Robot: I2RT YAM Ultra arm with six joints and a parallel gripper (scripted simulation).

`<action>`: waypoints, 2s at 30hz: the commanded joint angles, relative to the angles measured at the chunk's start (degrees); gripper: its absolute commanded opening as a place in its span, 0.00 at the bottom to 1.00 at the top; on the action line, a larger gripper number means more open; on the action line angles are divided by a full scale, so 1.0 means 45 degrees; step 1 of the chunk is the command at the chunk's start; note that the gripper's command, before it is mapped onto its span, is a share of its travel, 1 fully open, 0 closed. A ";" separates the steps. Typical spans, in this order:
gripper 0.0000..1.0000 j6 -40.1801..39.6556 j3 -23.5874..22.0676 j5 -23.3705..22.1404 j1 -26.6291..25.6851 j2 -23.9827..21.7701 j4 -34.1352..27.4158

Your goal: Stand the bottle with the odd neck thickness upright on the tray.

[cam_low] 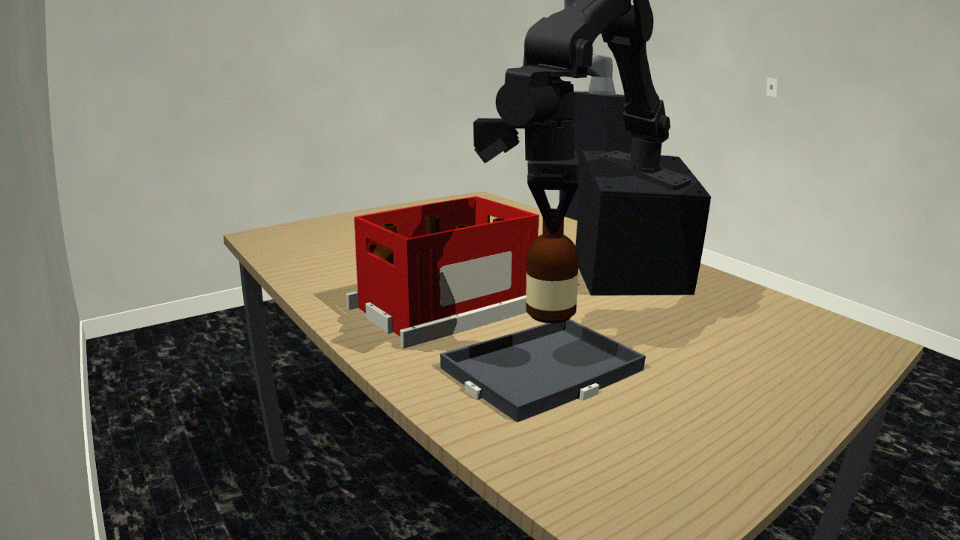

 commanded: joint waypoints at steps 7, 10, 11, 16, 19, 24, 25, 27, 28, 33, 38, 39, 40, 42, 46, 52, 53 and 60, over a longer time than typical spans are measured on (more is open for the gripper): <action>0.00 0.0173 -0.0613 0.0167 0.0163 0.0093 0.1305; 0.00 0.0200 -0.0824 0.0174 0.0109 -0.0016 0.1660; 0.00 0.0207 -0.0889 0.0176 0.0125 0.0205 0.1776; 0.00 0.0245 -0.0970 0.0178 0.0207 0.0276 0.2246; 0.00 0.0257 -0.1051 0.0183 0.0162 0.0363 0.2454; 0.00 0.0262 -0.1251 0.0189 0.0196 0.0774 0.2627; 0.00 0.0259 -0.1030 0.0187 0.0211 0.0478 0.2684; 0.00 0.0266 -0.1225 0.0188 0.0236 0.0536 0.2750; 0.00 0.0269 -0.1181 0.0188 0.0247 0.0550 0.2782; 0.00 0.0270 -0.1385 0.0193 0.0200 0.0746 0.2869; 0.00 0.0269 -0.1122 0.0192 0.0204 0.0611 0.2820; 0.00 0.0269 -0.1122 0.0192 0.0204 0.0612 0.2805; 0.00 0.0269 -0.1122 0.0192 0.0204 0.0612 0.2805; 0.00 0.0268 -0.1122 0.0192 0.0204 0.0612 0.2805; 0.00 0.0268 -0.1122 0.0192 0.0204 0.0612 0.2805; 0.00 0.0268 -0.1123 0.0193 0.0204 0.0613 0.2746; 0.00 0.0268 -0.1123 0.0193 0.0204 0.0613 0.2746; 0.00 0.0268 -0.1123 0.0193 0.0204 0.0613 0.2746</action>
